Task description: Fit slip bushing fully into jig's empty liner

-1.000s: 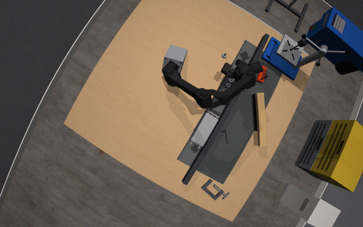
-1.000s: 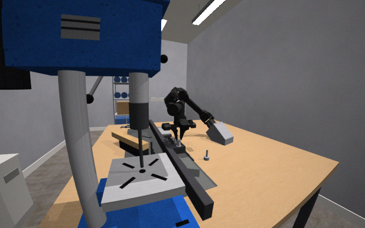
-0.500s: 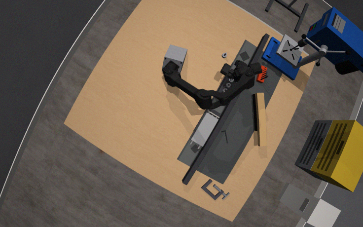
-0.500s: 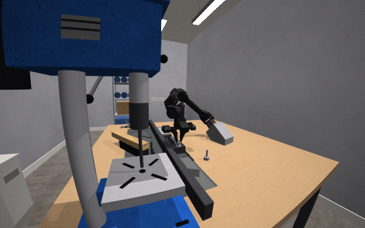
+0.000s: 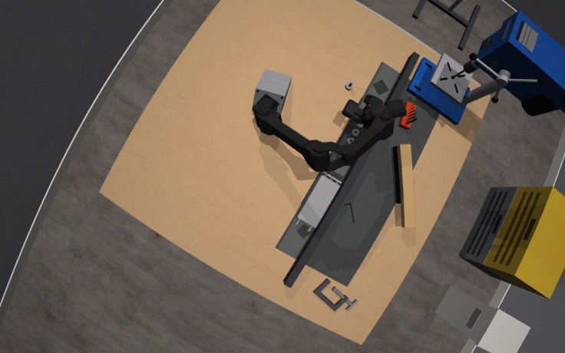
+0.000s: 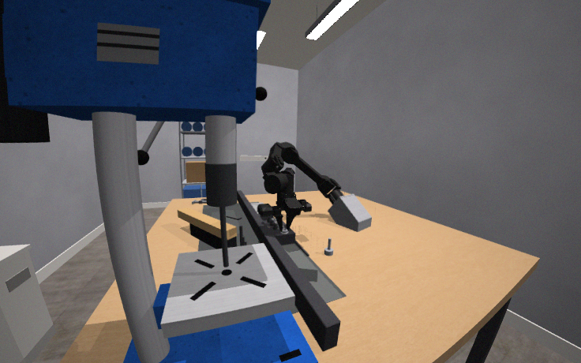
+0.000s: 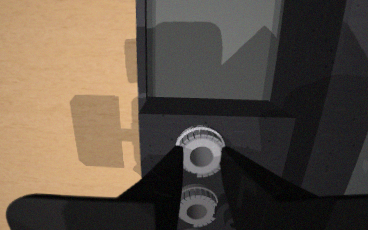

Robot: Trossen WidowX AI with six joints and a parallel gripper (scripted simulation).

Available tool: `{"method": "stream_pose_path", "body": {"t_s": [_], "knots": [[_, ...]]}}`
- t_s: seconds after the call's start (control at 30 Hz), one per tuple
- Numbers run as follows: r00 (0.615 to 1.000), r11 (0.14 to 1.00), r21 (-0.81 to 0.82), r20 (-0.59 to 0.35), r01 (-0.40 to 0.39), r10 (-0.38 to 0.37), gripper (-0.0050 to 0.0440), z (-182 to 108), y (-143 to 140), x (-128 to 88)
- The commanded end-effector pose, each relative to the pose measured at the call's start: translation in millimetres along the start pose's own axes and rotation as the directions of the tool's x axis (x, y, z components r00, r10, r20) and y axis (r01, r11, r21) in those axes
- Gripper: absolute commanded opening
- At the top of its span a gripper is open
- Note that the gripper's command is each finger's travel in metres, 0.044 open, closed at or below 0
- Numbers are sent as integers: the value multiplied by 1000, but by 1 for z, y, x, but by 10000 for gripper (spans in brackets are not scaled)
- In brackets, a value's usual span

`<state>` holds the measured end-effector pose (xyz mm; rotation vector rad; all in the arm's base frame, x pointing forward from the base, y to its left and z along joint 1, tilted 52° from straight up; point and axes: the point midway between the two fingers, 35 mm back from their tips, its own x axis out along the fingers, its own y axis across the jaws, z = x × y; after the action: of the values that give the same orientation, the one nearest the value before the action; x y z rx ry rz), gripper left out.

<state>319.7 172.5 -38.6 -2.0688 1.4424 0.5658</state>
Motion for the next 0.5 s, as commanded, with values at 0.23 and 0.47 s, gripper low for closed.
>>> {"method": "stream_pose_path", "body": {"t_s": [0.23, 0.47], "knots": [[1000, 1000, 15, 11, 11, -11, 24, -2, -5, -6], [1000, 1000, 15, 11, 11, -11, 192, -2, -5, -6]]}}
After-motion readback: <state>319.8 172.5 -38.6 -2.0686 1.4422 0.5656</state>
